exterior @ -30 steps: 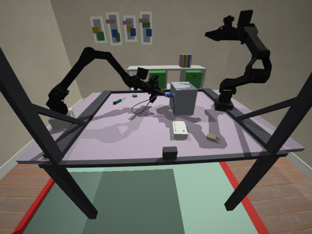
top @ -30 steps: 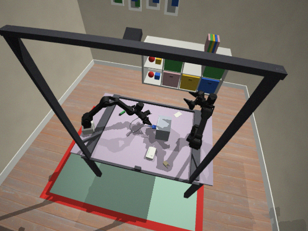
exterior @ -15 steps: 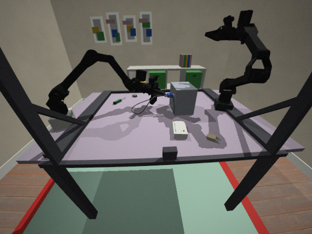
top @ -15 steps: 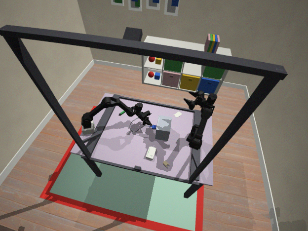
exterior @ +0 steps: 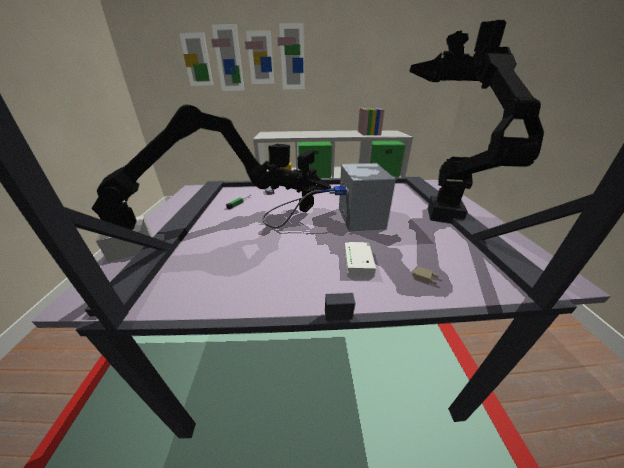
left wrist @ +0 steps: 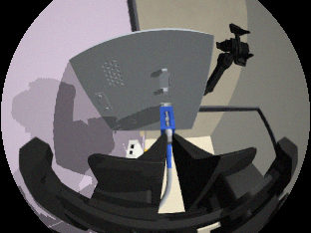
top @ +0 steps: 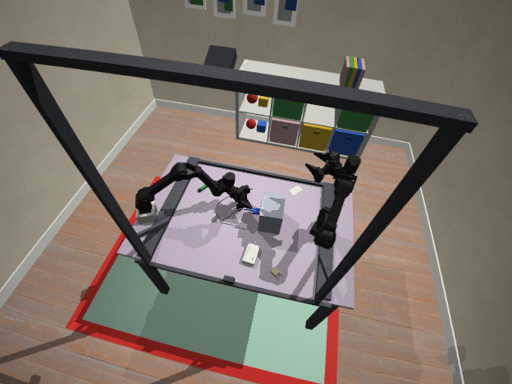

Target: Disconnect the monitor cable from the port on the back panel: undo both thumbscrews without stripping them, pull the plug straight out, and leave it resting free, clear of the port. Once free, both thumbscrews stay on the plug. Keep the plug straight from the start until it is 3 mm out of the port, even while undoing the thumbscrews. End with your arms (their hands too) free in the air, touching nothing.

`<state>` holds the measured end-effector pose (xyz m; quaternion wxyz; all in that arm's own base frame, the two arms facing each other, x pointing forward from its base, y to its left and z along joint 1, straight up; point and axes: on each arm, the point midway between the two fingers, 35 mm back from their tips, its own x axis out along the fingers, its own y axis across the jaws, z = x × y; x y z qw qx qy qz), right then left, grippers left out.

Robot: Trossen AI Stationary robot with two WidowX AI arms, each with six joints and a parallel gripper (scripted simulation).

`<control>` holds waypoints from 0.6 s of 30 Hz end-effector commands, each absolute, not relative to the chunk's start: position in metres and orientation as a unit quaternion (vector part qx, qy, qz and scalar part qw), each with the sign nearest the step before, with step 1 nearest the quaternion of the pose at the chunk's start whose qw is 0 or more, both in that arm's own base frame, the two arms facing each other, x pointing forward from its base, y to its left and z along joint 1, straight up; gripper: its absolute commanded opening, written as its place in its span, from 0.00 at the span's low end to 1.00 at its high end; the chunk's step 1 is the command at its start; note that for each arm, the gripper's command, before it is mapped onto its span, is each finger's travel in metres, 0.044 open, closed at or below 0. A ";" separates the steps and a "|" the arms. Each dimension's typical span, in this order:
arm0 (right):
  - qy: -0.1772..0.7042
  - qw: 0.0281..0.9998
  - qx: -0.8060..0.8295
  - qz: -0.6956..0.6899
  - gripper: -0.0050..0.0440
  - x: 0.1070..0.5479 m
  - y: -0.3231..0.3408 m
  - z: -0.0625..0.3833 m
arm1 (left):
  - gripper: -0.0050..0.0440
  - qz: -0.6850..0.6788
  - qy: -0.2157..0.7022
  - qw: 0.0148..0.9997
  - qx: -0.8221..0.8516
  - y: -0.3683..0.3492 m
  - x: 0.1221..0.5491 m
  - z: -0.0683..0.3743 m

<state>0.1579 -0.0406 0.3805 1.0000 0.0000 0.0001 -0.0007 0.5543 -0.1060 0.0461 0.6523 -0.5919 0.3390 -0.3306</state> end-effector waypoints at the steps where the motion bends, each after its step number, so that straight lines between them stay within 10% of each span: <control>1: -0.001 1.000 -0.003 0.000 1.00 0.158 -0.039 0.383 | 0.10 -0.343 0.329 0.646 -0.598 -0.106 0.557 0.058; 7: -0.001 1.000 -0.003 0.000 1.00 0.158 -0.039 0.383 | 0.10 -0.345 0.328 0.633 -0.610 -0.106 0.557 0.057; 18: -0.001 1.000 -0.003 0.000 1.00 0.158 -0.039 0.383 | 0.59 -0.345 0.328 0.633 -0.610 -0.106 0.557 0.057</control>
